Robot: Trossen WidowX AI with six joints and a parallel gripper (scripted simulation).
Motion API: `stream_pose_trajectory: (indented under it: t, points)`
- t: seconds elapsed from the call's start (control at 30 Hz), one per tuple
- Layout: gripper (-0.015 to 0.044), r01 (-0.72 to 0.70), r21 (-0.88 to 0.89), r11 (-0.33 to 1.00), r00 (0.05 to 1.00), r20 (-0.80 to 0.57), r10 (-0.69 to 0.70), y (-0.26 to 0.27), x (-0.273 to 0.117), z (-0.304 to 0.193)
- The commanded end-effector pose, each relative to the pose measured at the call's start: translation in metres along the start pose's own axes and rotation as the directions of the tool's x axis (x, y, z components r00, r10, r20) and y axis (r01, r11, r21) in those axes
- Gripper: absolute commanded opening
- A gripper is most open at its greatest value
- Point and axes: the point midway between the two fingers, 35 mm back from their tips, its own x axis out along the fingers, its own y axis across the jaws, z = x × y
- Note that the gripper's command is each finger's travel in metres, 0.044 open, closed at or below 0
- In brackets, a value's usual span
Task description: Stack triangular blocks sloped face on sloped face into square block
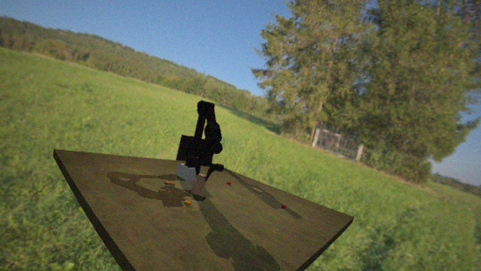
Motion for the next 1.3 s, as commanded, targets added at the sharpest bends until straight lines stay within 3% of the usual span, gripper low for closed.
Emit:
stream_pose_trajectory:
  t: [0.0,1.27]
  points:
    - [0.0000,0.001,-0.005,1.000,1.000,0.003,-0.001,-0.001,0.001,0.000]
    - [0.0000,0.002,-0.006,1.000,1.000,0.005,-0.002,-0.001,0.022,0.009]
